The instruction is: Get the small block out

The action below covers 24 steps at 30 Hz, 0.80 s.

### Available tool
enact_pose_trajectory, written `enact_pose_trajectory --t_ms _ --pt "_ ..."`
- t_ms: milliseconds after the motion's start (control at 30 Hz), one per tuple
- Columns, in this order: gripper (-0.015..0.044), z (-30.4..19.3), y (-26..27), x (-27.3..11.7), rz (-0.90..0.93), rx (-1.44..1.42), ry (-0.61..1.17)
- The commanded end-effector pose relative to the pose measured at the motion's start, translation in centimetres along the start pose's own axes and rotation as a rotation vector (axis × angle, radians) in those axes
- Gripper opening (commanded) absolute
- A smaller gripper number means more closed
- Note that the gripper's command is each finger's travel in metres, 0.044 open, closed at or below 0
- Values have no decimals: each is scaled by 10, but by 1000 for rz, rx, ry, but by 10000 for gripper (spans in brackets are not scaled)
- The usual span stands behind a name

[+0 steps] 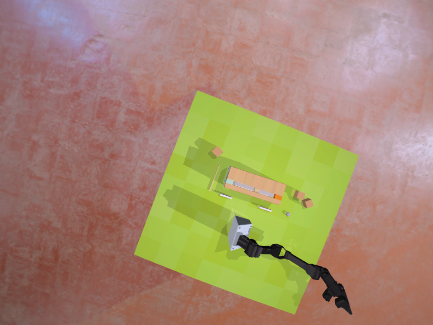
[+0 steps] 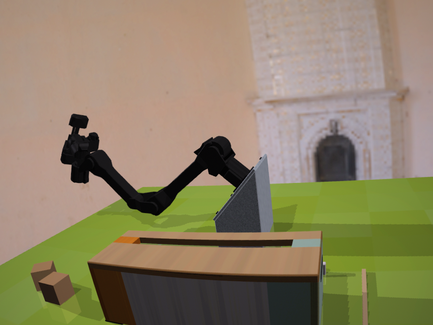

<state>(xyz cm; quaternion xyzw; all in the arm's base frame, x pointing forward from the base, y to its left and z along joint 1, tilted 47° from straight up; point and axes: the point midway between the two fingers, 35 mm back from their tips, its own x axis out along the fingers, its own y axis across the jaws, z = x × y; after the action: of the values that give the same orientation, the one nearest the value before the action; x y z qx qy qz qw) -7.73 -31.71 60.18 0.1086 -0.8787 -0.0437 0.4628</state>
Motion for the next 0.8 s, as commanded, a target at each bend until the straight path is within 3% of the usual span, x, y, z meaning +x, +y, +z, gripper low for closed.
enact_pose_trajectory --t_ms 0,400,767 --pt "400 0 3 1 7 8 3" --pt "400 -29 183 12 390 469 273" --pt "400 -72 348 -59 653 824 784"
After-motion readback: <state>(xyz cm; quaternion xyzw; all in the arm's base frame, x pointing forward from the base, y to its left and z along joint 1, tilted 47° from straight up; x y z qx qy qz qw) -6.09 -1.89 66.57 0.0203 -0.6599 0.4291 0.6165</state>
